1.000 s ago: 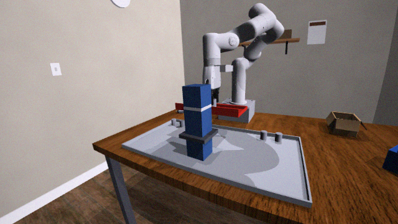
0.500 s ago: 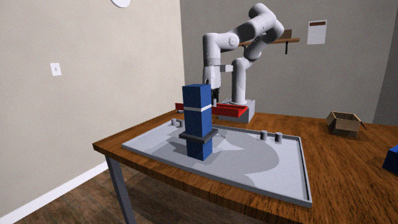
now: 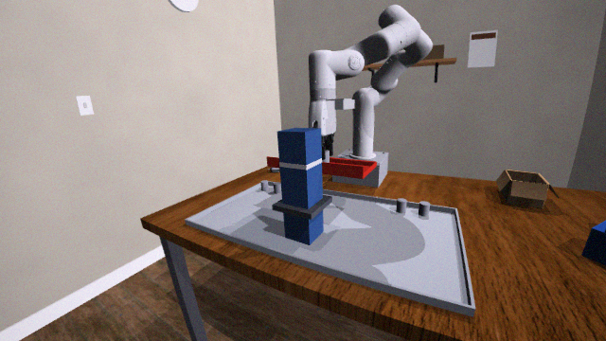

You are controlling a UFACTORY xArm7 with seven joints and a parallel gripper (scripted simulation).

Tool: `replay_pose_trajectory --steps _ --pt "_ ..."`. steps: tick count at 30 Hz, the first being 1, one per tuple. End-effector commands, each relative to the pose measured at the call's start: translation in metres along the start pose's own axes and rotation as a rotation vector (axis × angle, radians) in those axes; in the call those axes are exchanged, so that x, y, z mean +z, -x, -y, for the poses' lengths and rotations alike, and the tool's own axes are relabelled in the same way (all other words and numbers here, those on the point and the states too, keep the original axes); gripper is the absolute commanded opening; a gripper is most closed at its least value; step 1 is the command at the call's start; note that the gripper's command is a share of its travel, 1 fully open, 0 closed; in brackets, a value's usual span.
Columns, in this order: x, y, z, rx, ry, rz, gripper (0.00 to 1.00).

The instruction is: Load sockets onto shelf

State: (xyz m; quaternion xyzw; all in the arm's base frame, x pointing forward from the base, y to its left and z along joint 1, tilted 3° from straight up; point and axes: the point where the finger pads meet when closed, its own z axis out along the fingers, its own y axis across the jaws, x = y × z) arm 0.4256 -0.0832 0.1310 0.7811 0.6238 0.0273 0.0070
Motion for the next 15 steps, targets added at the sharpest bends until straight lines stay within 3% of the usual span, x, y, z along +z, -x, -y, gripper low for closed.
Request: replay_pose_trajectory --steps 1,15 --pt "-0.0014 0.0003 -0.0011 0.0 0.004 0.0 0.52" --pt "-0.003 0.0003 -0.0011 0.0 0.004 0.0 0.52"
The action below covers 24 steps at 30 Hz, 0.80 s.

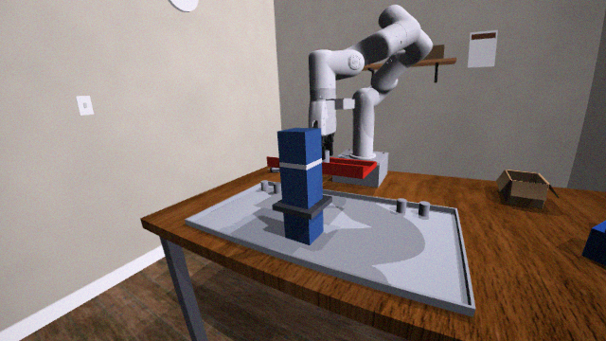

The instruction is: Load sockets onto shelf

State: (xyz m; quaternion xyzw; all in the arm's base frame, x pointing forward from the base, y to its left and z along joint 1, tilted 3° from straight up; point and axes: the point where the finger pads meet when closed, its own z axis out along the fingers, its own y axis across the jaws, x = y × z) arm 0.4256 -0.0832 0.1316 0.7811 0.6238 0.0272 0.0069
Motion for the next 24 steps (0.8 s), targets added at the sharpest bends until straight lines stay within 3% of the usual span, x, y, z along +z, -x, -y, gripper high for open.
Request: replay_pose_trajectory --steps 1,9,24 --pt "-0.003 0.0 -0.001 0.0 0.004 0.0 0.52" --pt "-0.011 0.0 -0.001 0.0 0.004 0.0 0.52" --pt "-0.045 0.0 -0.001 0.0 0.004 0.0 0.52"
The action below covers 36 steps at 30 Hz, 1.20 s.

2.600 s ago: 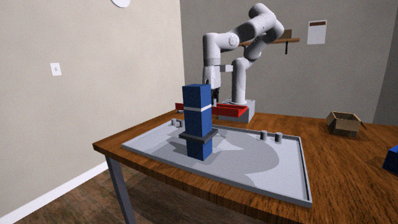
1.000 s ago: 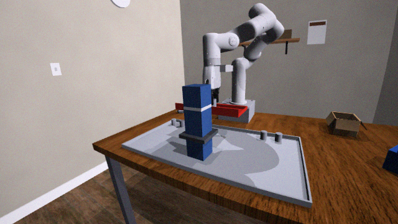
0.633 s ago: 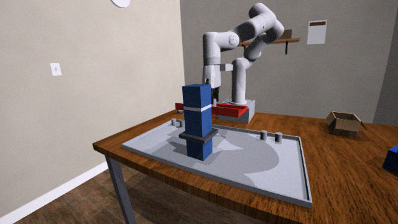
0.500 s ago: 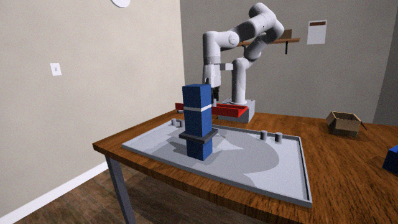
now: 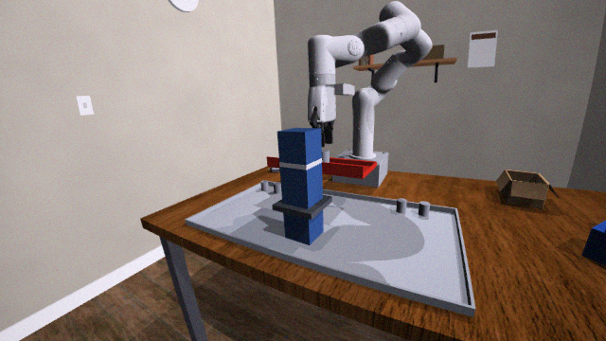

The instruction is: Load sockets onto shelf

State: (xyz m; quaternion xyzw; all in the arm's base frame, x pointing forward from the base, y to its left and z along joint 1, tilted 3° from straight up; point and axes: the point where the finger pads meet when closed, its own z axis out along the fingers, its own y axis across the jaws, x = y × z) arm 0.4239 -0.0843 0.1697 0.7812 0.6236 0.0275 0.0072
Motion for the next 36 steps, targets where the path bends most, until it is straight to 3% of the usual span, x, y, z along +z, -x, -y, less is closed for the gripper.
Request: replay_pose_trajectory --steps 1,13,34,35,36 --pt "-0.01 0.0 -0.001 0.0 0.003 0.0 0.52" --pt "-0.039 0.0 -0.001 0.0 0.003 0.0 0.52" --pt "-0.043 0.0 -0.001 0.0 0.003 0.0 0.52" --pt "-0.043 0.0 0.001 0.0 0.002 0.001 1.0" --pt "-0.043 0.001 0.008 0.002 -0.003 0.007 1.0"
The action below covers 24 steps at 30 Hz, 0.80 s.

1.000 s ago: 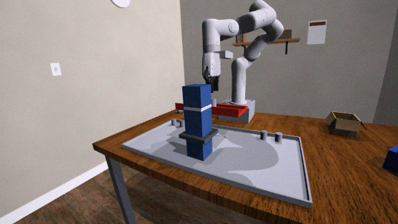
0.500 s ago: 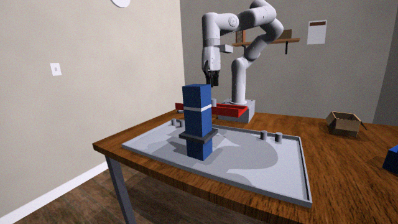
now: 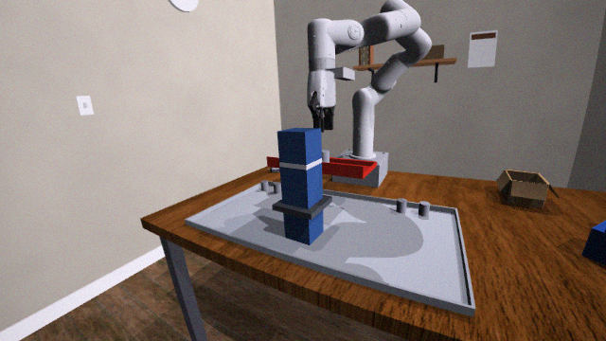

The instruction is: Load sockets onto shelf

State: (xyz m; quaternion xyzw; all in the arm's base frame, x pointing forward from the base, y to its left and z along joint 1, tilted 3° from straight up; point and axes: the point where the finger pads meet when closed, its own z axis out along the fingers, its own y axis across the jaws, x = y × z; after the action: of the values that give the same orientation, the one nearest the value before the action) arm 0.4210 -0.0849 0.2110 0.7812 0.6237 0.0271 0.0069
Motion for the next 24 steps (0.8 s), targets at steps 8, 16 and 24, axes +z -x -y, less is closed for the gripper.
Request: replay_pose_trajectory --steps 8,16,24 --pt "-0.017 0.003 0.113 0.008 -0.005 0.017 1.0" --pt "-0.021 0.0 0.134 -0.001 0.011 -0.002 1.0" --pt "-0.108 0.028 0.15 -0.101 0.283 0.079 1.0"
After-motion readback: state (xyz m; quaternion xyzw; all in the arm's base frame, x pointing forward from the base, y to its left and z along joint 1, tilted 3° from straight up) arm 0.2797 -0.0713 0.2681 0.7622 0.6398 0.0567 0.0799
